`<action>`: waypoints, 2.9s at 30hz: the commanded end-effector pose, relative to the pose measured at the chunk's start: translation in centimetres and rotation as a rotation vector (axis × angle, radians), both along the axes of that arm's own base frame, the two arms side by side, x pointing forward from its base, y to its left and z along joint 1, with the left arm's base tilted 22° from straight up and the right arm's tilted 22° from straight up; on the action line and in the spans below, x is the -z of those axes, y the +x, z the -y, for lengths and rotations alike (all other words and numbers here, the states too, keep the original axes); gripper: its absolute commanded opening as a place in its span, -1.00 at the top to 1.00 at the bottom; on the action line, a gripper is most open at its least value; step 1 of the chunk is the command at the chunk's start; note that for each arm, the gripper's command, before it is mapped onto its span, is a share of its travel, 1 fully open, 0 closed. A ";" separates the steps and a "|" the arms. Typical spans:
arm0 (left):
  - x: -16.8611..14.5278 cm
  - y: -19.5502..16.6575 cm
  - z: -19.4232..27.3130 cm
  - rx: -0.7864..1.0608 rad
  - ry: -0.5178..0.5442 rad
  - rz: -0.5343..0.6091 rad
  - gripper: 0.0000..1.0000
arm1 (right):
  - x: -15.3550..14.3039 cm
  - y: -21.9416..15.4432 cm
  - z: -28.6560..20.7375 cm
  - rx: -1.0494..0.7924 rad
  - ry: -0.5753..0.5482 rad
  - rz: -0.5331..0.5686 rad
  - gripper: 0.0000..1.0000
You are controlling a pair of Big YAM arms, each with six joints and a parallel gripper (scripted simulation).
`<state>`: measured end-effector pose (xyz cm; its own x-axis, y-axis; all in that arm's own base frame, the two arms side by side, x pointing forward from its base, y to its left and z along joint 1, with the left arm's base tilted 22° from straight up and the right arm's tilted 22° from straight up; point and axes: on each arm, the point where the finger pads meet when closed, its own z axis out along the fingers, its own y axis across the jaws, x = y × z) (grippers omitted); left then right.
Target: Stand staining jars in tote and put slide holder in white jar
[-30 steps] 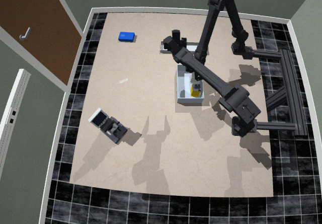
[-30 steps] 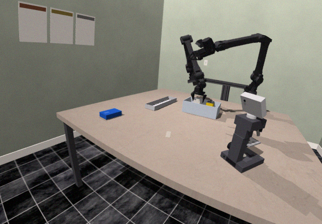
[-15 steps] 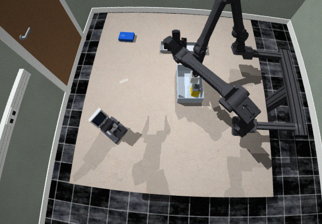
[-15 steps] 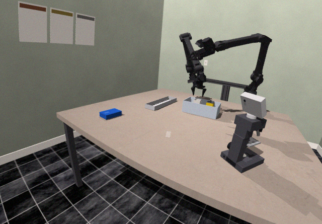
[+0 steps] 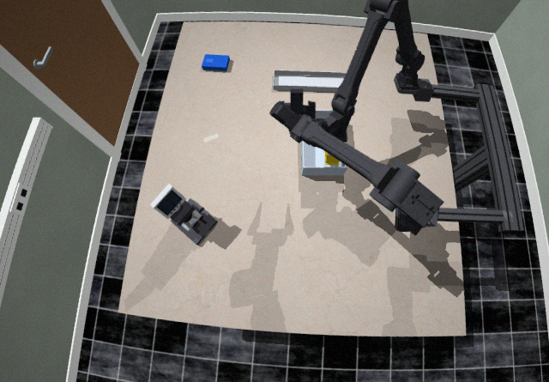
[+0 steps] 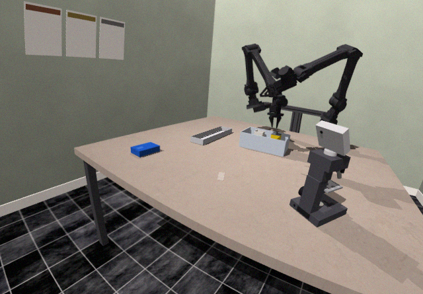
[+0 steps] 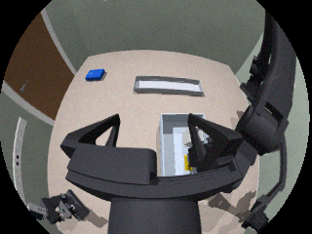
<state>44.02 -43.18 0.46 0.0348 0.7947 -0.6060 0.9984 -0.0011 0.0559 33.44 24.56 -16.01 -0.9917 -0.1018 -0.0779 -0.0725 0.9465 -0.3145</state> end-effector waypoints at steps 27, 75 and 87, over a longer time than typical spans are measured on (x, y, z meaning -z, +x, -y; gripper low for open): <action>-2.3 -15.6 -27.7 0.140 -0.271 -0.014 -1.00 | 1.8 0.1 -2.3 0.008 -0.060 -0.017 0.38; -2.0 -15.5 -27.6 0.134 -0.270 -0.029 -1.00 | 3.3 -0.1 -1.3 0.002 -0.055 -0.011 1.00; -2.0 -15.5 -27.6 0.134 -0.270 -0.029 -1.00 | -2.2 1.7 -5.9 -0.009 0.024 0.056 1.00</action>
